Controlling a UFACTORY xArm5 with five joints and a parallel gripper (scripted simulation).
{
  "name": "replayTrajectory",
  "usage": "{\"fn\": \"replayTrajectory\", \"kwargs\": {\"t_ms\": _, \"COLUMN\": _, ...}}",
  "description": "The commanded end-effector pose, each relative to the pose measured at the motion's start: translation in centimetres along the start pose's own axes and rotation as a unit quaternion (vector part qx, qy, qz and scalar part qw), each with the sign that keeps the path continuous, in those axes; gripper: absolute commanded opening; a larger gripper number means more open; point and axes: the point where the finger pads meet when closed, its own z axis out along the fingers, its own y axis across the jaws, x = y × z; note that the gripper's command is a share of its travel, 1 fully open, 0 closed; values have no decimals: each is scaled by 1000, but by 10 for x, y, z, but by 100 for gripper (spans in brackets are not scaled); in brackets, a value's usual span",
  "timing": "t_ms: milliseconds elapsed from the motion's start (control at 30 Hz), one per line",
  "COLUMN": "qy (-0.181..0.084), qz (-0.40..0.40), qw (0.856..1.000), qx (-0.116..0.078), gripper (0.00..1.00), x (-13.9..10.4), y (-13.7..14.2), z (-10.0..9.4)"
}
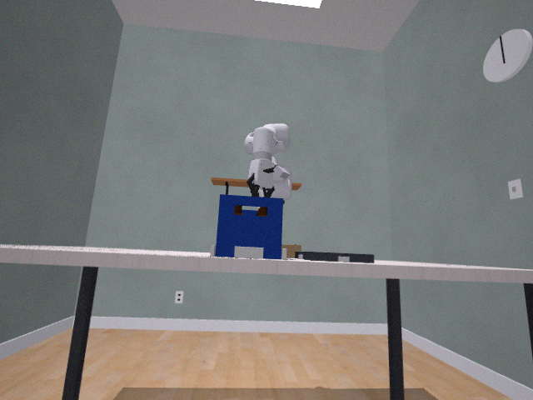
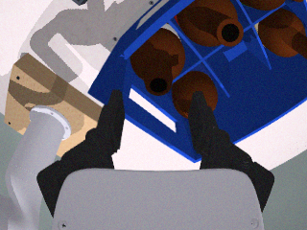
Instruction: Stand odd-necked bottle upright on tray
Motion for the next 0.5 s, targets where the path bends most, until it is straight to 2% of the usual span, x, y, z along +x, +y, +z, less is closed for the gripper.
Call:
{"fn": "replayTrajectory", "kwargs": {"t_ms": 0, "qy": 1, "qz": 0, "qw": 1000, "qx": -1, "gripper": 65, "x": 1, "y": 1, "z": 3}}
{"fn": "replayTrajectory", "kwargs": {"t_ms": 467, "qy": 1, "qz": 0, "qw": 1000, "qx": -1, "gripper": 65, "x": 1, "y": 1, "z": 6}}
